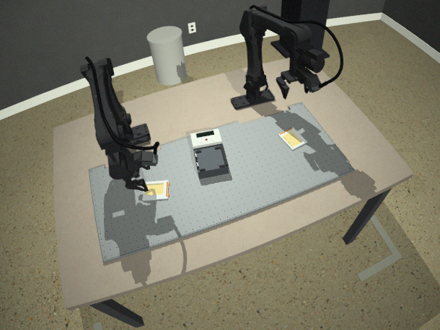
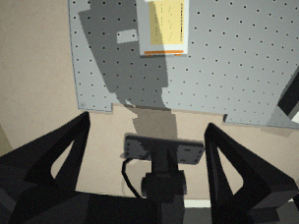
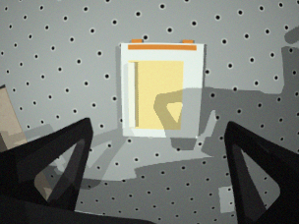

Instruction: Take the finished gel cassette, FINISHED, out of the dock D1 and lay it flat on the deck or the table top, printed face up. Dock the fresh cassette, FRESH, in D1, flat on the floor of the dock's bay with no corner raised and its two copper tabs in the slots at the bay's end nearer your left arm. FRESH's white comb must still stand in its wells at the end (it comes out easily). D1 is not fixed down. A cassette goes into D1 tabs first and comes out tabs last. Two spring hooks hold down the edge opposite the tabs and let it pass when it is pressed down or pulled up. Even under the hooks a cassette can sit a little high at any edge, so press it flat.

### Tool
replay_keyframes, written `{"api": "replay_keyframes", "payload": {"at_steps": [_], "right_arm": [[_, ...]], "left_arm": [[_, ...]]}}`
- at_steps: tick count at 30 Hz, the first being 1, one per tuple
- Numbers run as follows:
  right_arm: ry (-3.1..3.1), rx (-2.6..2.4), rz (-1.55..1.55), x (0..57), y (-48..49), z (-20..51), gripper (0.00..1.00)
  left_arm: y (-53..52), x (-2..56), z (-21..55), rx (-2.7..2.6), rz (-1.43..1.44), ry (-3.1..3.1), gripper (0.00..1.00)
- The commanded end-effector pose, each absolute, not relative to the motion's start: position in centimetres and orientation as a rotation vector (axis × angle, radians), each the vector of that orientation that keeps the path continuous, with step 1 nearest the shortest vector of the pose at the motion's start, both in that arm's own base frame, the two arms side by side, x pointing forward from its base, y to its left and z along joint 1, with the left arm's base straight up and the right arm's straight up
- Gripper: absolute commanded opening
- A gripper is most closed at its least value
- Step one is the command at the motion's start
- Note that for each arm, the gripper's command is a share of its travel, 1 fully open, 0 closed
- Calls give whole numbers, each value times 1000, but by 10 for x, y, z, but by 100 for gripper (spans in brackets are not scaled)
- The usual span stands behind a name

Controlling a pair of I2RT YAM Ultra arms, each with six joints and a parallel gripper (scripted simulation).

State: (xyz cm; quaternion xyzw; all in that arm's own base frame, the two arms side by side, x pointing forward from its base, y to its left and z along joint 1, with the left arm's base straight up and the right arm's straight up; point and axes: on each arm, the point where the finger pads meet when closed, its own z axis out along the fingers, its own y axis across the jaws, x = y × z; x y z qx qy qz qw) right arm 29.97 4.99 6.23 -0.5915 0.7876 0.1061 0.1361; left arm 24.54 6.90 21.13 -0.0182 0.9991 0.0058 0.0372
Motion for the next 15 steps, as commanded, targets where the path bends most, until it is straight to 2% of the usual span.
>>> {"api": "replay_keyframes", "payload": {"at_steps": [1, 15], "right_arm": [[2273, -1710, 299, 301, 50, 65, 98], [2267, -1711, 294, 302, 50, 57, 98]], "left_arm": [[73, 247, 227, -64, 16, 3084, 100], [73, 247, 227, -64, 16, 3084, 100]]}}
